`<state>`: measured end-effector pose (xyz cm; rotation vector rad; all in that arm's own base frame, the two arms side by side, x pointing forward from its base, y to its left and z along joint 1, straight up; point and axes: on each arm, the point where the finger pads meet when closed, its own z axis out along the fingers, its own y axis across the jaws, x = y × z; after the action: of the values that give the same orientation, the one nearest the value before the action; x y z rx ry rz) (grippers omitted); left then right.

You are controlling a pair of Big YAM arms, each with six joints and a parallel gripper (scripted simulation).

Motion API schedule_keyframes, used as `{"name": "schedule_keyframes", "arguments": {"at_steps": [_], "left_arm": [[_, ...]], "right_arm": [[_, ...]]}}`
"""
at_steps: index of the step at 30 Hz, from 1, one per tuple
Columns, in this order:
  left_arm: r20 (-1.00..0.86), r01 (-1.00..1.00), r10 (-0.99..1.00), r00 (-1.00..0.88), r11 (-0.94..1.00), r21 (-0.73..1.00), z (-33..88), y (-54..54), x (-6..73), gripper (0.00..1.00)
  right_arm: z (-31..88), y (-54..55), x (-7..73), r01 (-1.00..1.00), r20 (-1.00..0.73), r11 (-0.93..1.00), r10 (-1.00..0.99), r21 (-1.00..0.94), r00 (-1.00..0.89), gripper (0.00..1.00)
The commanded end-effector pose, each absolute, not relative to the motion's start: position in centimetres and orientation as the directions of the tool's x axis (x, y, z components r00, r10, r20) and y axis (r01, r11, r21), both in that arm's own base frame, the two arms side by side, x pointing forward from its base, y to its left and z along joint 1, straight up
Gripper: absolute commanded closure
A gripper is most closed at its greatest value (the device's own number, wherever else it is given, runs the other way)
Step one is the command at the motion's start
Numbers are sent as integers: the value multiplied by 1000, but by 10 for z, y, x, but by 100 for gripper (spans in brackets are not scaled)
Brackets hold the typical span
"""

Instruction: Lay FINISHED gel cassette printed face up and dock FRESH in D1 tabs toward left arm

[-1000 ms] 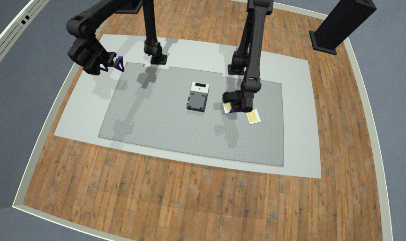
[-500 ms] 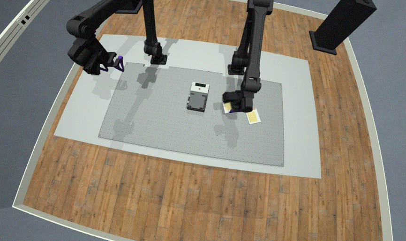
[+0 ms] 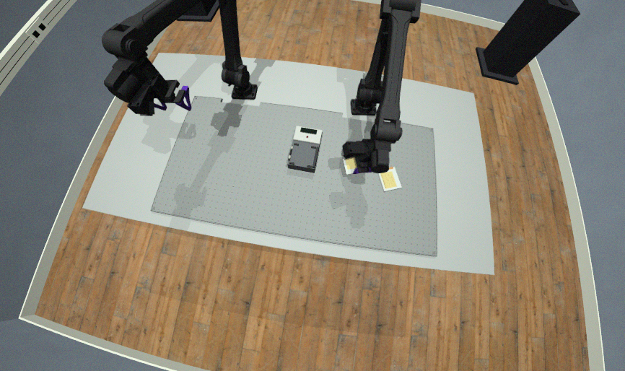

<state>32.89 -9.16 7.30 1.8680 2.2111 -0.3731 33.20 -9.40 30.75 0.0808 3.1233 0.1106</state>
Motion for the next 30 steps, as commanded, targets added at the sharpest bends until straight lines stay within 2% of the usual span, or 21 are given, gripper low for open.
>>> {"name": "schedule_keyframes", "arguments": {"at_steps": [1,26,30], "left_arm": [[-342,987,928,-148,158,0,94,-94,349,100],[-354,986,926,-130,157,50,115,-96,370,100],[-320,962,912,-258,272,0,131,-87,378,100]], "right_arm": [[327,-101,341,71,-26,995,73,69,-997,0],[327,-101,341,71,-26,995,73,69,-997,0],[327,-101,341,71,-26,995,73,69,-997,0]]}}
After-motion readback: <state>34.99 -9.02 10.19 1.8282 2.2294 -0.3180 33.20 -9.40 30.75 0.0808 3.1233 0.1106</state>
